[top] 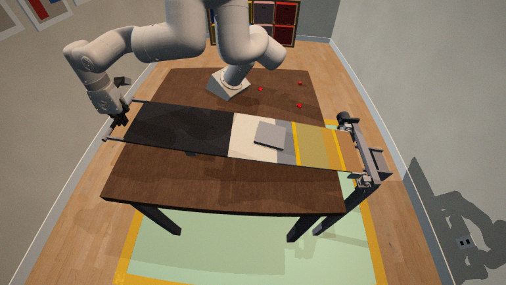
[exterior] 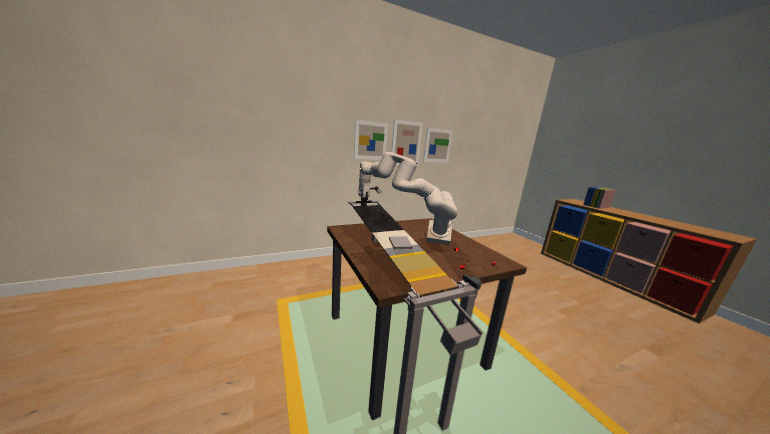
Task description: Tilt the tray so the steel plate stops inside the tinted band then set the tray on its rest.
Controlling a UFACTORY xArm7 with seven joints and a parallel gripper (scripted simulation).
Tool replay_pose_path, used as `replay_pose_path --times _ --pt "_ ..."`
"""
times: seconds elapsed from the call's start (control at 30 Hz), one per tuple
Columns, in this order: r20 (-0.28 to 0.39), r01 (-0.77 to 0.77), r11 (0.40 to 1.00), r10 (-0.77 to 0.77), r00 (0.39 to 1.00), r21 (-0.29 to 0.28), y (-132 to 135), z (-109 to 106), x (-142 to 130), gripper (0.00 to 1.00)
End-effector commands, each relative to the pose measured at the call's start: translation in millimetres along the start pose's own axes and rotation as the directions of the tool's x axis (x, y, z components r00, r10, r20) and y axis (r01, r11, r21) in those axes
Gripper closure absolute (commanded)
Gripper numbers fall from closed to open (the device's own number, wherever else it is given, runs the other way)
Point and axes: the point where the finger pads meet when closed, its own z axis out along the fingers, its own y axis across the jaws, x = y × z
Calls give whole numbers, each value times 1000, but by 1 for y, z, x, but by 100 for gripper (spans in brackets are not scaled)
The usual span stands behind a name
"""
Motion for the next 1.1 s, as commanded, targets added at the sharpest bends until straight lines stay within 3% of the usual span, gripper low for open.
replay_pose_path --times 0.0,0.57,0.73,0.77,0.83,0.93,1.07 --pt "4 0 1000 0 1000 3 -4 9 -1 100" --pt "4 0 1000 0 1000 3 -6 19 -1 100" --pt "4 0 1000 0 1000 3 9 -57 -1 100" --pt "4 0 1000 0 1000 3 10 -62 -1 100" --pt "4 0 1000 0 1000 3 5 -43 -1 100" --pt "4 0 1000 0 1000 3 -4 8 -1 100" --pt "4 0 1000 0 1000 3 -5 13 -1 100"
